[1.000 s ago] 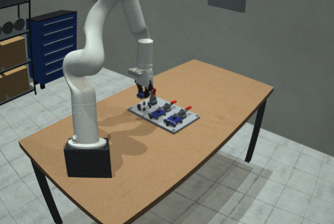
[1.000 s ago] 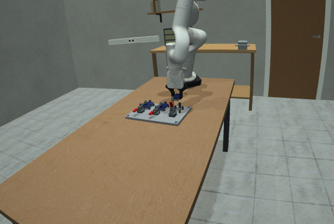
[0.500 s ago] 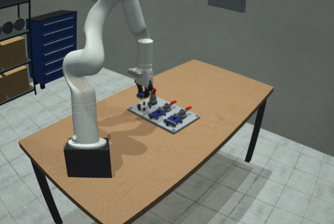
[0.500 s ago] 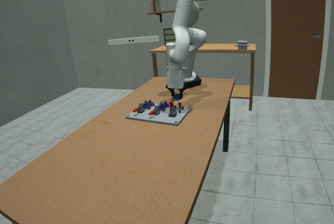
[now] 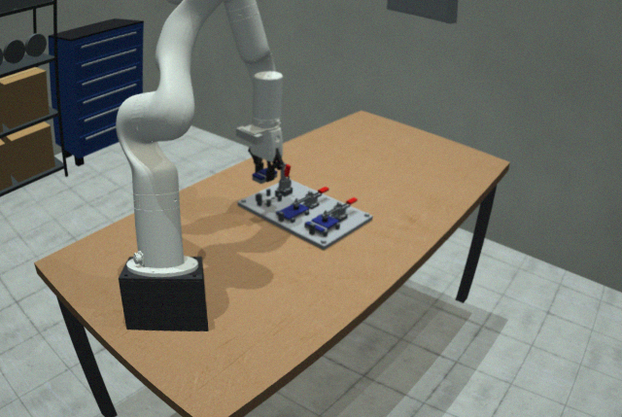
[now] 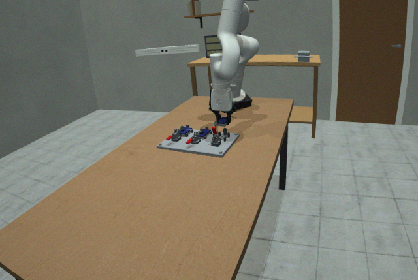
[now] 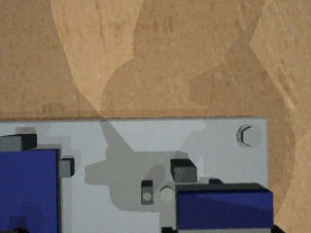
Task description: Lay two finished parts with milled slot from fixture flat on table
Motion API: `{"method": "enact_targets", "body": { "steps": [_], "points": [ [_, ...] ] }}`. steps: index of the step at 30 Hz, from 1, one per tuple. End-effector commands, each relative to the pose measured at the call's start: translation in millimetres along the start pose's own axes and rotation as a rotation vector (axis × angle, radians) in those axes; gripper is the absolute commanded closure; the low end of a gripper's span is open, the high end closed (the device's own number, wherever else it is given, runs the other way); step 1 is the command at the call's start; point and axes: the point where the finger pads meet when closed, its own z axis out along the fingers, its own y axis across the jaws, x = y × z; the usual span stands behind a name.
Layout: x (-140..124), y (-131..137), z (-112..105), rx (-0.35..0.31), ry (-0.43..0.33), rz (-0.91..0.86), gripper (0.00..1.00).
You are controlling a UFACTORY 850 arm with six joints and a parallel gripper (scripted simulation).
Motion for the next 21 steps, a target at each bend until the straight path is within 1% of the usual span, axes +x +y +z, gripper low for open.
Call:
{"method": "enact_targets", "body": {
  "steps": [1, 6, 19, 21],
  "points": [
    [-1, 7, -1, 0.0, -0.001, 0.0, 1.0],
    [-1, 13, -1, 0.0, -0.001, 0.0, 1.0],
    [-1, 41, -1, 0.0, -0.001, 0.0, 1.0],
    [-1, 41, -1, 0.0, -0.001, 0.0, 1.0]
  ]
}}
